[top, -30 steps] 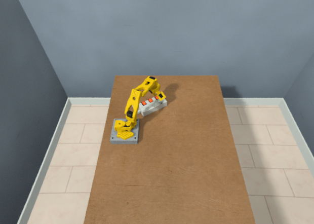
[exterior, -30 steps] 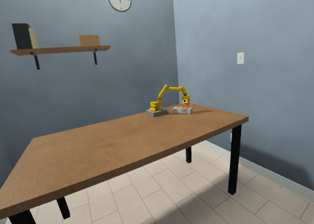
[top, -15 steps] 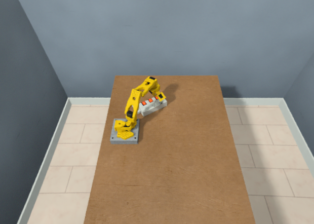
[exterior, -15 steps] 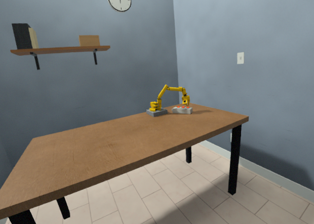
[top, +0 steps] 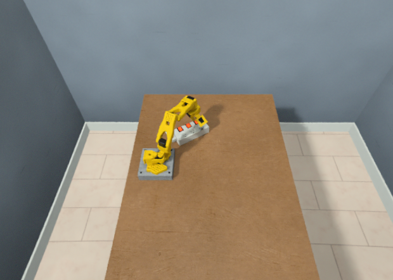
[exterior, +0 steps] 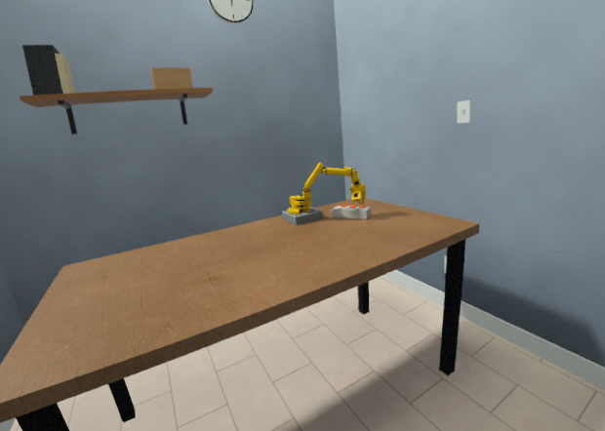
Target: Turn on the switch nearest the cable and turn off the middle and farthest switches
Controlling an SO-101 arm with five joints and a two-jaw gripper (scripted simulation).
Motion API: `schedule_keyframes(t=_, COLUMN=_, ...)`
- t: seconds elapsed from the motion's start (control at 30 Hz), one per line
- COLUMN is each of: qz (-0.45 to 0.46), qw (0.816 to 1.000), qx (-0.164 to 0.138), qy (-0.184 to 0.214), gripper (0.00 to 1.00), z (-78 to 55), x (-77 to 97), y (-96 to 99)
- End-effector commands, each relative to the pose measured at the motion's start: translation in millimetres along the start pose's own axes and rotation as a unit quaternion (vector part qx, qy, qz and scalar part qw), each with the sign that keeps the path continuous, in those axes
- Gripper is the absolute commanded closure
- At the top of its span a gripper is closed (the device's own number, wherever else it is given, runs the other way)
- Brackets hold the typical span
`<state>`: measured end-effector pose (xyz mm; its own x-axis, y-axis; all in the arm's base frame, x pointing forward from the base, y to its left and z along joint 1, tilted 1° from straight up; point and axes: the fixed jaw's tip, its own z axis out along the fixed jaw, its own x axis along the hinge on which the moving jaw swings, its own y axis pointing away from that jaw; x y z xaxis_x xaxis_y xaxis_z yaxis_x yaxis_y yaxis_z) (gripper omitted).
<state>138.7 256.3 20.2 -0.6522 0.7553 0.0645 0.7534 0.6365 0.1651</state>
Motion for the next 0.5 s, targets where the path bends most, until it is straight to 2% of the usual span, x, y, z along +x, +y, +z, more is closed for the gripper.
schedule_keyframes(t=0.0, qz=-0.001, qw=1.000, qx=-0.004, qy=0.001, gripper=1.00, z=-3.6, x=-1.4, y=1.4)
schedule_keyframes(t=0.47, qz=-0.001, qw=1.000, qx=-0.004, qy=0.001, gripper=1.00, z=5.7, x=-2.6, y=-1.9)
